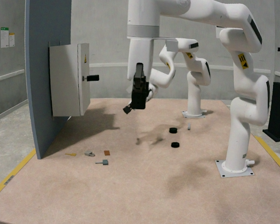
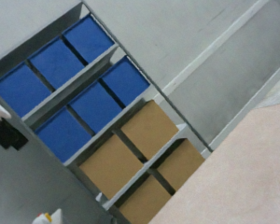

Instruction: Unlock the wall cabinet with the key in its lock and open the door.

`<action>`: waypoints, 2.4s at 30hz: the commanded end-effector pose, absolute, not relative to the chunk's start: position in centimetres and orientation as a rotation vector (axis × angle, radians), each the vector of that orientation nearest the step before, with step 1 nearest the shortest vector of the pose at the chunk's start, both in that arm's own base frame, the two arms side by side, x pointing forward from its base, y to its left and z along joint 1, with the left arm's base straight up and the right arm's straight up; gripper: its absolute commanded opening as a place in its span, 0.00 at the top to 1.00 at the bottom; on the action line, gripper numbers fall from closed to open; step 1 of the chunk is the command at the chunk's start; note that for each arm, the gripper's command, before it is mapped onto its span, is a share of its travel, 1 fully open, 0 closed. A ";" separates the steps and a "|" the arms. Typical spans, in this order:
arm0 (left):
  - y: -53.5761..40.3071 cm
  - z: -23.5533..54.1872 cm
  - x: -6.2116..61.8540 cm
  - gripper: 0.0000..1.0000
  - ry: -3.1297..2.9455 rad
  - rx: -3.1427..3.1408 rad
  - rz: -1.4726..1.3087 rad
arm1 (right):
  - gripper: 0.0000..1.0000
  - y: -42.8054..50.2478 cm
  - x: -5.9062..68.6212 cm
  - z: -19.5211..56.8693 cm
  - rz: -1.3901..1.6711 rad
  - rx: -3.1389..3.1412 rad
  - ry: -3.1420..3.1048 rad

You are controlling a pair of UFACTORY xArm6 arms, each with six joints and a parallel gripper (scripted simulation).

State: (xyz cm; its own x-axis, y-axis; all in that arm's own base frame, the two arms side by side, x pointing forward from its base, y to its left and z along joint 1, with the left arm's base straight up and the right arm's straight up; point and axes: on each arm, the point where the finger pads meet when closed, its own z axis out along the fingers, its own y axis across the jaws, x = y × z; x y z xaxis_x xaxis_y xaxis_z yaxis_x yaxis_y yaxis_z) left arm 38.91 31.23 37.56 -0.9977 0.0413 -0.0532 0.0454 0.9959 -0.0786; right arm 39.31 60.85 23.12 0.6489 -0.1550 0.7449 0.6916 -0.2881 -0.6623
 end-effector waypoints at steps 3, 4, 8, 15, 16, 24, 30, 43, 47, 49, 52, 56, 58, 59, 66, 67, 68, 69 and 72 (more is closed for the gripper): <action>32.9 37.0 37.0 0.00 3.068 0.233 -0.099 | 0.00 58.7 40.8 25.5 -0.829 -1.639 -0.483; 33.2 36.9 36.6 0.00 3.063 0.264 -0.094 | 0.00 58.3 41.1 25.9 -0.819 -1.635 -0.490; 33.6 36.7 36.0 0.00 3.058 0.314 -0.089 | 0.00 57.6 41.4 26.4 -0.803 -1.633 -0.504; 34.3 36.3 35.0 0.00 3.046 0.410 -0.082 | 0.00 56.5 41.8 27.1 -0.771 -1.635 -0.529; 34.4 36.2 34.8 0.00 3.043 0.426 -0.081 | 0.00 56.3 41.9 27.2 -0.765 -1.636 -0.534; 35.6 35.4 32.8 0.00 3.019 0.587 -0.065 | 0.00 53.8 42.6 28.4 -0.706 -1.653 -0.573; 36.2 35.0 31.7 0.00 2.999 0.676 -0.056 | 0.00 52.5 42.9 28.7 -0.671 -1.670 -0.596; 37.7 33.8 28.5 0.00 2.932 0.941 -0.035 | 0.00 47.8 43.5 29.4 -0.561 -1.754 -0.653; 37.9 33.7 28.0 0.00 2.924 0.967 -0.031 | 0.00 47.4 43.5 29.4 -0.550 -1.765 -0.658; 38.0 33.6 27.6 0.00 2.915 0.996 -0.029 | 0.00 46.8 43.6 29.4 -0.538 -1.778 -0.663; 38.3 33.3 26.9 0.00 2.898 1.054 -0.026 | 0.00 45.6 43.7 29.4 -0.514 -1.805 -0.669; 38.8 32.7 25.3 0.00 2.858 1.167 -0.017 | 0.00 43.1 43.7 29.2 -0.462 -1.868 -0.682; 38.8 32.7 25.3 0.00 2.858 1.167 -0.017 | 0.00 43.1 43.7 29.2 -0.462 -1.868 -0.682; 38.9 32.6 25.0 0.00 2.850 1.190 -0.015 | 0.00 42.5 43.8 29.1 -0.452 -1.881 -0.684; 39.3 32.1 23.8 0.00 2.812 1.279 -0.009 | 0.00 40.6 43.8 28.9 -0.411 -1.937 -0.692; 39.3 32.1 23.6 0.00 2.806 1.294 -0.008 | 0.00 40.2 43.8 28.8 -0.404 -1.947 -0.692; 39.4 32.0 23.4 0.00 2.801 1.307 -0.007 | 0.00 39.9 43.8 28.8 -0.398 -1.956 -0.692; 39.5 31.8 23.0 0.00 2.789 1.336 -0.006 | 0.00 39.2 43.8 28.7 -0.387 -1.976 -0.690; 39.8 31.3 21.7 0.00 2.749 1.426 -0.001 | 0.00 36.8 43.8 28.3 -0.344 -2.045 -0.685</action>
State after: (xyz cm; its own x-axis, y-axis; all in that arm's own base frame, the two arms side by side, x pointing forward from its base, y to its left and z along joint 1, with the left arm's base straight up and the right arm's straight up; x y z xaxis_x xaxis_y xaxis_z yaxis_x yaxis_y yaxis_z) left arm 23.30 39.33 31.82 -0.6383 0.7684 -0.0474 0.7688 0.6394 0.0120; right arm 43.83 39.77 28.54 0.7862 0.2965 0.5423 0.6179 -0.3594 -0.6993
